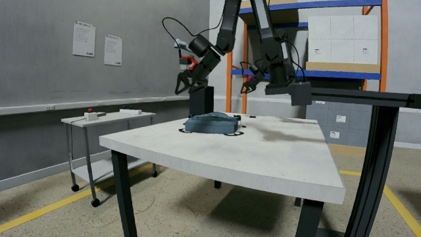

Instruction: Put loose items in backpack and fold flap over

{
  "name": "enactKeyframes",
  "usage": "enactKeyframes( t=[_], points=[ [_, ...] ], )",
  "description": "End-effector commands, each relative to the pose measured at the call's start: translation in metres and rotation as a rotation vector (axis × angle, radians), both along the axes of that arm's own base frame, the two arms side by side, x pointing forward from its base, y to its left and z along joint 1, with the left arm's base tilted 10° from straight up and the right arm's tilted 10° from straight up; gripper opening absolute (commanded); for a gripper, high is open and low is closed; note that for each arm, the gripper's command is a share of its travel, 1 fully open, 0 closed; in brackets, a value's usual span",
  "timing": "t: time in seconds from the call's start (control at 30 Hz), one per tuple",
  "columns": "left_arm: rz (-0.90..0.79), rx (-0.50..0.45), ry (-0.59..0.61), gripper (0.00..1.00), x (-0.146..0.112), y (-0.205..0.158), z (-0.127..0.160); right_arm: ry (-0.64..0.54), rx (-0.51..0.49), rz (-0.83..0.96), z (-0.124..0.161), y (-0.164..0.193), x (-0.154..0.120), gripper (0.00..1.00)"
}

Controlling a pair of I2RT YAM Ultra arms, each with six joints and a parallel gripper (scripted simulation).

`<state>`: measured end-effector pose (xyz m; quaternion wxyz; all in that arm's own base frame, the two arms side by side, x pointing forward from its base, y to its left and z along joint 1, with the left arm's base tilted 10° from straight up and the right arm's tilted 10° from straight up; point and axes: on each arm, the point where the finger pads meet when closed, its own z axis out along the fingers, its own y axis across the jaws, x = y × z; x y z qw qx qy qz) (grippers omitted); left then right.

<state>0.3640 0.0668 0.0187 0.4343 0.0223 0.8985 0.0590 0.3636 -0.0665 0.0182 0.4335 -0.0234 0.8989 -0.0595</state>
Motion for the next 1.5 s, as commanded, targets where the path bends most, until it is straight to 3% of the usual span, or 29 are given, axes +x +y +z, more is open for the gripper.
enactKeyframes(
  t=[0.0, 0.53, 0.57, 1.47],
  points=[
    [-0.005, 0.003, -0.013, 1.00, 0.0028, -0.0008, 0.0041, -0.015, -0.001, 0.003, 0.0046, 0.0005, 0.0032, 1.00],
    [-0.005, 0.003, -0.013, 1.00, 0.0028, -0.0008, 0.0041, -0.015, -0.001, 0.003, 0.0046, 0.0005, 0.0032, 1.00],
    [-0.005, 0.003, -0.013, 0.90, 0.0028, -0.0008, 0.0041, -0.015, -0.001, 0.003, 0.0046, 0.0005, 0.0032, 0.90],
    [-0.005, 0.003, -0.013, 0.90, 0.0028, -0.0008, 0.0041, -0.015, -0.001, 0.003, 0.0046, 0.0005, 0.0032, 0.90]
  ],
)
